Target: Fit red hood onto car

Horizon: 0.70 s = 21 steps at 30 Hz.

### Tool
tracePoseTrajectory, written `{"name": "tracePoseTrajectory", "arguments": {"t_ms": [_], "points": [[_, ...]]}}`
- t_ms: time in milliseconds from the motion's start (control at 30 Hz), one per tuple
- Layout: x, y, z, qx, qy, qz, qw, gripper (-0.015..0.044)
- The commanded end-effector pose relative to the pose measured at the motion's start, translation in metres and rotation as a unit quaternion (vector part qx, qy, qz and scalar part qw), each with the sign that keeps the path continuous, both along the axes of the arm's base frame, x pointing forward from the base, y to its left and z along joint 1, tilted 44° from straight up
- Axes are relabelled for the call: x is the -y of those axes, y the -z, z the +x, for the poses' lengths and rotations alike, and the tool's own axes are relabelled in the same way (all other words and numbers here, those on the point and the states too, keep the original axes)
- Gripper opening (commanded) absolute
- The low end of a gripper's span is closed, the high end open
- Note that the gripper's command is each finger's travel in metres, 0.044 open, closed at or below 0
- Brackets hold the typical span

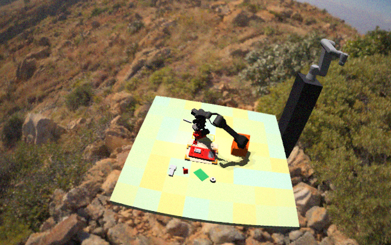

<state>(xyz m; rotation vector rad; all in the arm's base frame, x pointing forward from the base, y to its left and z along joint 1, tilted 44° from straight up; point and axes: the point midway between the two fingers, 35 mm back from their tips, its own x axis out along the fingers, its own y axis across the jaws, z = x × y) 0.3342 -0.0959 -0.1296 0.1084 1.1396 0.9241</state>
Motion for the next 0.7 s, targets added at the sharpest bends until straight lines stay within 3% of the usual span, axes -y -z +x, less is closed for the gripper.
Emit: {"name": "tracePoseTrajectory", "arguments": {"t_ms": [0, 233, 667], "points": [[0.001, -0.001, 0.000, 0.000, 0.000, 0.000, 1.000, 0.0170], [0.007, -0.007, -0.001, 0.000, 0.000, 0.000, 1.000, 0.0000], [0.027, -0.028, -0.004, 0.000, 0.000, -0.001, 1.000, 0.0000]]}}
